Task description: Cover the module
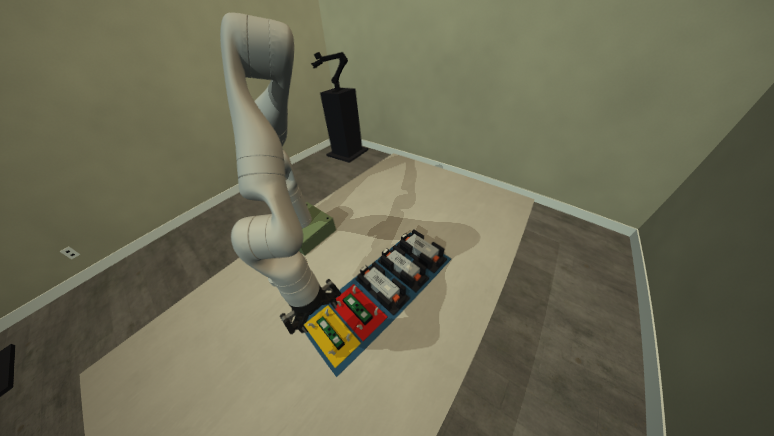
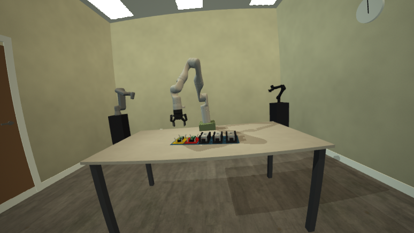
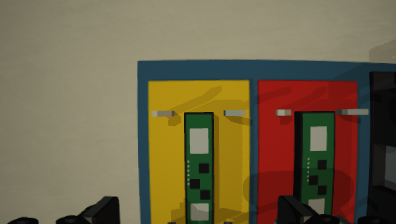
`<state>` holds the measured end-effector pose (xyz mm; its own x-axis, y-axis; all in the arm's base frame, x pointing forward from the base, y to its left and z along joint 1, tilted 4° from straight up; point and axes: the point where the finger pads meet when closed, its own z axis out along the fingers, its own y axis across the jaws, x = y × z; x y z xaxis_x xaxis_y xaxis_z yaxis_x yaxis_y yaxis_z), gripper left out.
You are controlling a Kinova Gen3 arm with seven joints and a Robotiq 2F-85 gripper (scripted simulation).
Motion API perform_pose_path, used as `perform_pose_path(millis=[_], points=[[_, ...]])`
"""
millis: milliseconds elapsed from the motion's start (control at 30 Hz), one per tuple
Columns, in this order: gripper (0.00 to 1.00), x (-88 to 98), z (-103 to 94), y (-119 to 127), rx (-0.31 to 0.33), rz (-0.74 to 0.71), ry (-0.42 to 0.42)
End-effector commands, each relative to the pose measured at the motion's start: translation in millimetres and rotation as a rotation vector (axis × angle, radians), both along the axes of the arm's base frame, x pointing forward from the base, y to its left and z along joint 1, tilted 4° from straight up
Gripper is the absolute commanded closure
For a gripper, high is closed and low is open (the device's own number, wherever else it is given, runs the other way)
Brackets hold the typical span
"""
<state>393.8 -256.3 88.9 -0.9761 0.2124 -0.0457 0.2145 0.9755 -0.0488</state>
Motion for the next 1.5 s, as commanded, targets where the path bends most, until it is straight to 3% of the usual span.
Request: perform_pose_path(millis=[0, 1233, 1467], points=[[0.00, 0.4, 0.7, 0, -0.001, 0.000, -0.002], [0.00, 0.5, -2.2, 0, -0.001, 0.000, -0.002], [0.00, 9.5, -4.8, 41, -0.001, 0.000, -0.002]])
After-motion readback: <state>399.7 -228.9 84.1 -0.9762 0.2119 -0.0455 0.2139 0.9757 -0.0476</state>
